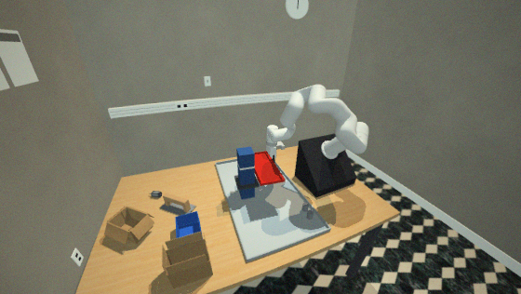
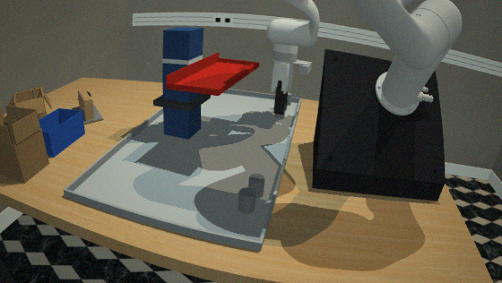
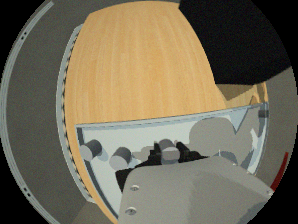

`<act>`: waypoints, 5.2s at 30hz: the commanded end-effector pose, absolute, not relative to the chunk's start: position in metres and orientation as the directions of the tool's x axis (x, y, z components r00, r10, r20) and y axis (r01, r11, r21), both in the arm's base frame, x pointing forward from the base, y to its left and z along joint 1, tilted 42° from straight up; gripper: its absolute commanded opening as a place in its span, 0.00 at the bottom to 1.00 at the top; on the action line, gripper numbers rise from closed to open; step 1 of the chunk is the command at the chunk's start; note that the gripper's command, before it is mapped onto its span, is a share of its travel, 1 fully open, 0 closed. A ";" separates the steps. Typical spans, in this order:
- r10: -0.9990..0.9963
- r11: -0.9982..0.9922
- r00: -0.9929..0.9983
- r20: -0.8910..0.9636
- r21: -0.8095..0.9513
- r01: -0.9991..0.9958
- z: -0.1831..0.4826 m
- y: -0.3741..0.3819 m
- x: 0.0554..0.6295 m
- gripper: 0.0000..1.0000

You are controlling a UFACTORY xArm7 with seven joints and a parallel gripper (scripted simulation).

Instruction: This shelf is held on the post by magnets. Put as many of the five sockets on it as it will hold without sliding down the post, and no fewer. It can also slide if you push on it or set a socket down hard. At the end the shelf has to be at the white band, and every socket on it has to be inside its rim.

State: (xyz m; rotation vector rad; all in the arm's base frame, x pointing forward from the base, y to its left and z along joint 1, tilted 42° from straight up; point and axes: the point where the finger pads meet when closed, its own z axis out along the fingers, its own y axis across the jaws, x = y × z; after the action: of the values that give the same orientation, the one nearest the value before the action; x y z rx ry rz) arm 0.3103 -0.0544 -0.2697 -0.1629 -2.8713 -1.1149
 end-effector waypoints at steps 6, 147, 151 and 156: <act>0.081 0.737 -0.993 0.087 0.665 0.119 -0.256 -0.071 0.312 0.00; 0.087 0.737 -0.993 0.083 0.665 0.120 -0.057 -0.196 0.263 0.00; 0.092 0.736 -0.993 0.078 0.666 0.121 -0.020 -0.161 0.285 0.00; 0.091 0.735 -0.993 0.078 0.668 0.120 0.020 -0.116 0.299 0.00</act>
State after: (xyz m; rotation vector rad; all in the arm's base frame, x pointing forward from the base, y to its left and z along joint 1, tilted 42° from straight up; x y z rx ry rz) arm 0.2841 -0.1582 -0.0235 -0.1642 -2.8816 -1.1240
